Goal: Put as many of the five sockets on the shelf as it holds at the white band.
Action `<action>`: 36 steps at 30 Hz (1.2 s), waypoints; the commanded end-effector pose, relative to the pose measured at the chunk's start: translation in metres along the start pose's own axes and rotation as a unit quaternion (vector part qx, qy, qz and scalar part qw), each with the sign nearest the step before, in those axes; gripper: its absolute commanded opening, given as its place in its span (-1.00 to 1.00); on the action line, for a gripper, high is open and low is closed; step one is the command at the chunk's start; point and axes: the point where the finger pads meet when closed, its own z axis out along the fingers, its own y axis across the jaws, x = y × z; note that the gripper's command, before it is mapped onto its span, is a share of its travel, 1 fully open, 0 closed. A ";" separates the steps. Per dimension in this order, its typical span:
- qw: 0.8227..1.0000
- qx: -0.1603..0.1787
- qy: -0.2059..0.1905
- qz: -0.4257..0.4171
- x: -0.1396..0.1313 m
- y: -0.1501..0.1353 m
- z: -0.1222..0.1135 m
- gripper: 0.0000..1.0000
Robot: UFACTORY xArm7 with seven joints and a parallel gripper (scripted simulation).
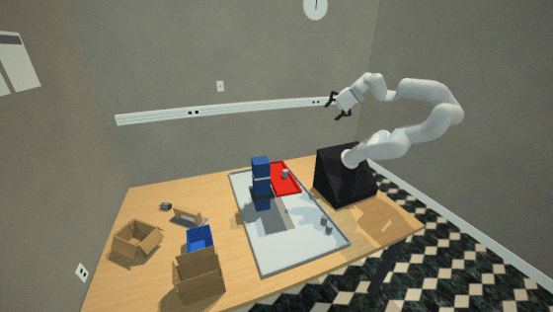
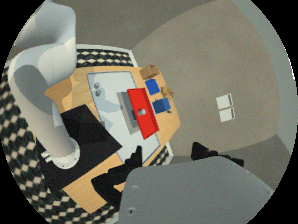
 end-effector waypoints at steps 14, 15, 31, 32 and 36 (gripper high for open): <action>1.000 -0.001 -0.001 -0.001 0.000 0.001 -0.001 1.00; 1.000 -0.001 -0.001 -0.001 0.000 0.001 -0.001 1.00; 1.000 -0.001 -0.001 -0.001 0.000 0.001 -0.001 1.00; 1.000 -0.001 -0.001 -0.001 0.000 0.001 -0.001 1.00; 0.997 0.079 -0.014 -0.016 0.005 0.003 0.036 1.00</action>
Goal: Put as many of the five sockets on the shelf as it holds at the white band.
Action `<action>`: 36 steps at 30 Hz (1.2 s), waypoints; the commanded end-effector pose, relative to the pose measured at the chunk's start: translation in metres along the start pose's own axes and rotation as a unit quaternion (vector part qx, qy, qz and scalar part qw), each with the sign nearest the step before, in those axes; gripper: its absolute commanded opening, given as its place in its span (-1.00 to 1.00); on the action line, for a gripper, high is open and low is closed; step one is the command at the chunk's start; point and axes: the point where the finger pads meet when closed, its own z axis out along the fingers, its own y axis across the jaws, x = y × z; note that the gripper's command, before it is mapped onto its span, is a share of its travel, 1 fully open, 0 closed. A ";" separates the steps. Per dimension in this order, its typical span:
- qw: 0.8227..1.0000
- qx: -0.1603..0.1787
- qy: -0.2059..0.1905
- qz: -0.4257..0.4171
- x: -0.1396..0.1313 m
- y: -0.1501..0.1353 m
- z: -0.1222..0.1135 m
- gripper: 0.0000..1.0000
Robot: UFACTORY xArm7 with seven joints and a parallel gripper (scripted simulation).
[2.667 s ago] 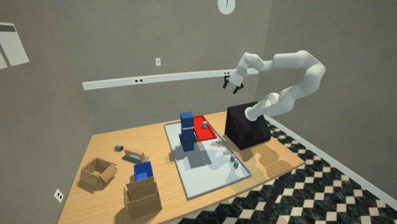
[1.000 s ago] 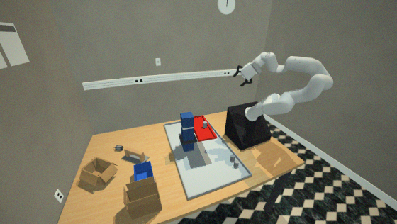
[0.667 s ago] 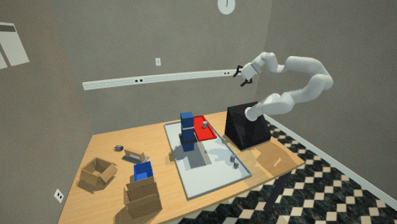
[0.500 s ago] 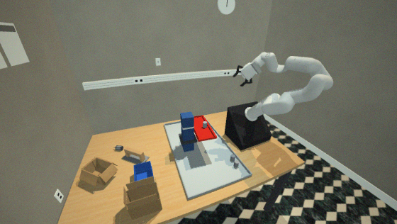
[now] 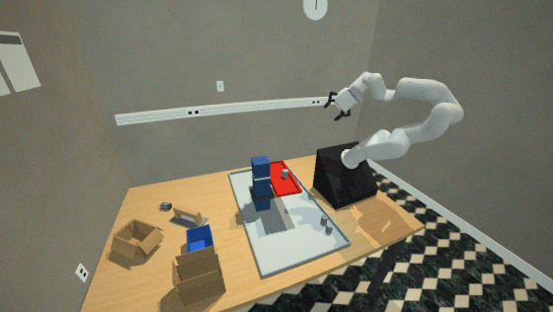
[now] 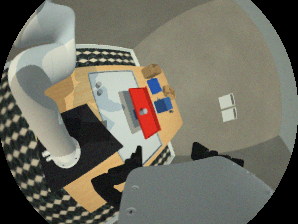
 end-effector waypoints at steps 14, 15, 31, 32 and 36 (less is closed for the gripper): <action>0.932 0.339 -0.055 -0.113 0.045 -0.036 0.181 1.00; 0.917 0.372 -0.059 -0.130 0.053 -0.048 0.202 1.00; 0.902 0.401 -0.061 -0.147 0.064 -0.063 0.220 0.23; 0.902 0.401 -0.061 -0.147 0.070 -0.065 0.221 0.23; 0.904 0.398 -0.055 -0.147 0.115 -0.085 0.221 0.23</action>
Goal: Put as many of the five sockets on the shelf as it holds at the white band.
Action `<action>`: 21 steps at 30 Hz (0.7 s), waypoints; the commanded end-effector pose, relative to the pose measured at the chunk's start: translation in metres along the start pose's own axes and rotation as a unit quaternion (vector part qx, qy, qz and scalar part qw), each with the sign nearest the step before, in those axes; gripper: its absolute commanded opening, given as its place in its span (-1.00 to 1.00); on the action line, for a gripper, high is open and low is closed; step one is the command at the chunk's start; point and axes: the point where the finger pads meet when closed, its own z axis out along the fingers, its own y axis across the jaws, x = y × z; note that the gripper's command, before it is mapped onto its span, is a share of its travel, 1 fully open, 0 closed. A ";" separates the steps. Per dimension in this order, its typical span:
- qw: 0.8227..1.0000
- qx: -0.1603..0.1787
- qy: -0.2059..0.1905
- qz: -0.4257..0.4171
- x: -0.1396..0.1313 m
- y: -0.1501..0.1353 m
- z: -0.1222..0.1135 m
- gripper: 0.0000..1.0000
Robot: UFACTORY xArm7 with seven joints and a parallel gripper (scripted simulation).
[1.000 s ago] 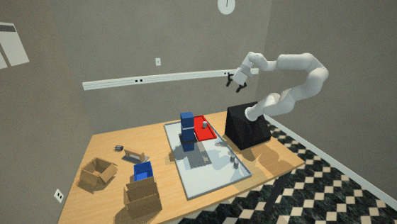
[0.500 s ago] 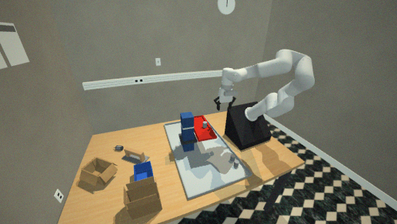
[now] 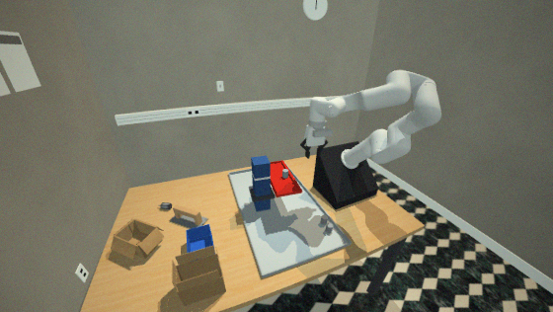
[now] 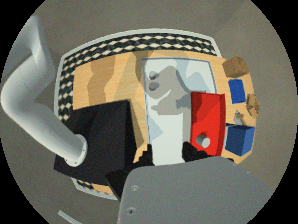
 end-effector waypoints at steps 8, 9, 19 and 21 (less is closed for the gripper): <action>1.000 -0.004 0.004 -0.005 0.103 -0.021 0.014 0.23; 1.000 -0.003 0.004 -0.005 0.124 -0.031 0.019 0.23; 1.000 0.000 -0.005 0.000 0.184 -0.079 0.046 0.23; 1.000 0.000 -0.005 0.000 0.184 -0.079 0.046 0.23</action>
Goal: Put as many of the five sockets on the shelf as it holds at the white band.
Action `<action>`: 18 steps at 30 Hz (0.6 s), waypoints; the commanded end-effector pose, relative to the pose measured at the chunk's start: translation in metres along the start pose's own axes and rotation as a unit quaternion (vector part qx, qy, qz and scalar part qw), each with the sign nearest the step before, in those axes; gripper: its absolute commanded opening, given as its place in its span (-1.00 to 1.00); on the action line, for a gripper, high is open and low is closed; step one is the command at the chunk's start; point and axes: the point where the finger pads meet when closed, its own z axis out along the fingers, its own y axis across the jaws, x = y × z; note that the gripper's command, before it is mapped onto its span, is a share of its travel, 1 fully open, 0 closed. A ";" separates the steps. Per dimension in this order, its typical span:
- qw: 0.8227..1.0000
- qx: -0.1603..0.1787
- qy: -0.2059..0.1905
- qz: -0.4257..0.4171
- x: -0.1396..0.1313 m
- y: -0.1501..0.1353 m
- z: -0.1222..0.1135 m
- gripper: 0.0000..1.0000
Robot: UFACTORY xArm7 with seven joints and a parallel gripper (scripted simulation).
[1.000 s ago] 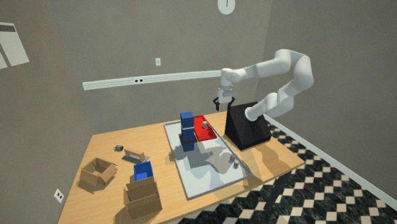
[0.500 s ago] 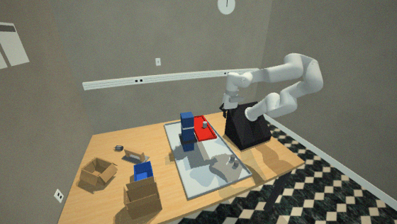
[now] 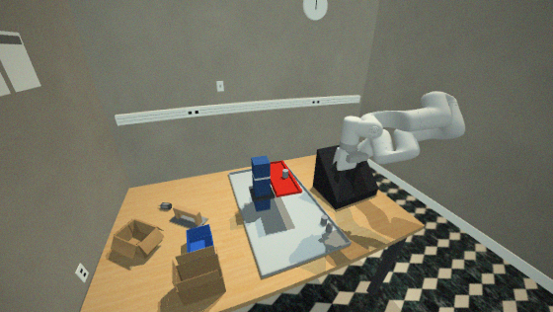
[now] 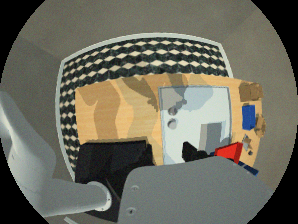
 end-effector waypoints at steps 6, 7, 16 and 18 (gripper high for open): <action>1.000 -0.008 -0.003 0.003 0.010 -0.006 0.000 0.23; 1.000 -0.008 -0.003 0.003 0.010 -0.006 0.000 0.23; 1.000 -0.008 -0.003 0.003 0.010 -0.002 0.007 0.23; 1.000 -0.008 -0.003 0.003 0.010 0.000 0.011 0.23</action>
